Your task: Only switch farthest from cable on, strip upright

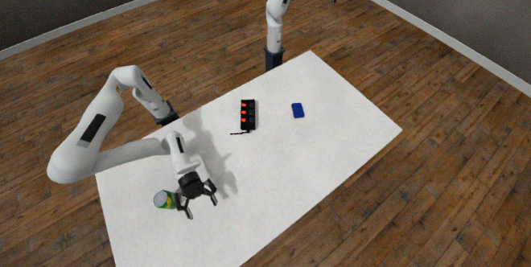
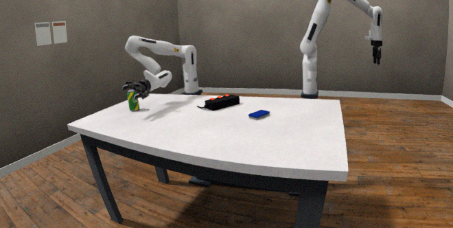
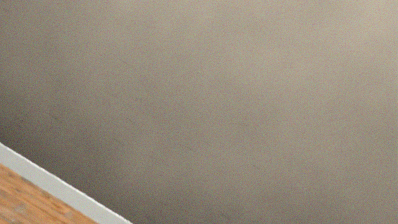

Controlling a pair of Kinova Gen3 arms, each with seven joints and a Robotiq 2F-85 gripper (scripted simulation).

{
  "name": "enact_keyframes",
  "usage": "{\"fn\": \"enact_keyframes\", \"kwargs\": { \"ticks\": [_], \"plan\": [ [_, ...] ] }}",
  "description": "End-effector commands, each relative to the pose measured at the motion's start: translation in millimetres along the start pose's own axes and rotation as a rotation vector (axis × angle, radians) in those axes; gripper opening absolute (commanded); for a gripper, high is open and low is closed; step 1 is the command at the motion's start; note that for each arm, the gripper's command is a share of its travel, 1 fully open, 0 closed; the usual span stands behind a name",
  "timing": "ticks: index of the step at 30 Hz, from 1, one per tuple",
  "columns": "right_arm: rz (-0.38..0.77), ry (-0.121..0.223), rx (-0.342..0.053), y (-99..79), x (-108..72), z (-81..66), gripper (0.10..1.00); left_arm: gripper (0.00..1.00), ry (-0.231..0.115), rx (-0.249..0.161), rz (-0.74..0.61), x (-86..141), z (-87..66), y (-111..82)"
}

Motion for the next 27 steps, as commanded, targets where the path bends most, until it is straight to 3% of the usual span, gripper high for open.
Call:
{"fn": "enact_keyframes", "kwargs": {
  "ticks": [1,14,27],
  "plan": [
    [0.0,0.001,0.002,-0.7,0.4,0.2,1.0,1.0,0.0,-0.002,-0.001,0,-0.7,0.1],
    [-0.004,0.01,-0.004,-2.1,1.1,2.6,1.0,1.0,0.0,-0.002,-0.001,0,-0.7,0.1],
    [-0.02,0.056,-0.033,-9.4,4.6,14.4,1.0,1.0,0.0,-0.002,-0.001,0,-0.7,0.1]
  ]
}}
Point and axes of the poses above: on each arm, the point where the finger pads meet when closed, its own z axis out along the fingers, its own x axis across the jaws, y = z × x, the point moved 10 cm from there along -z, back along the fingers
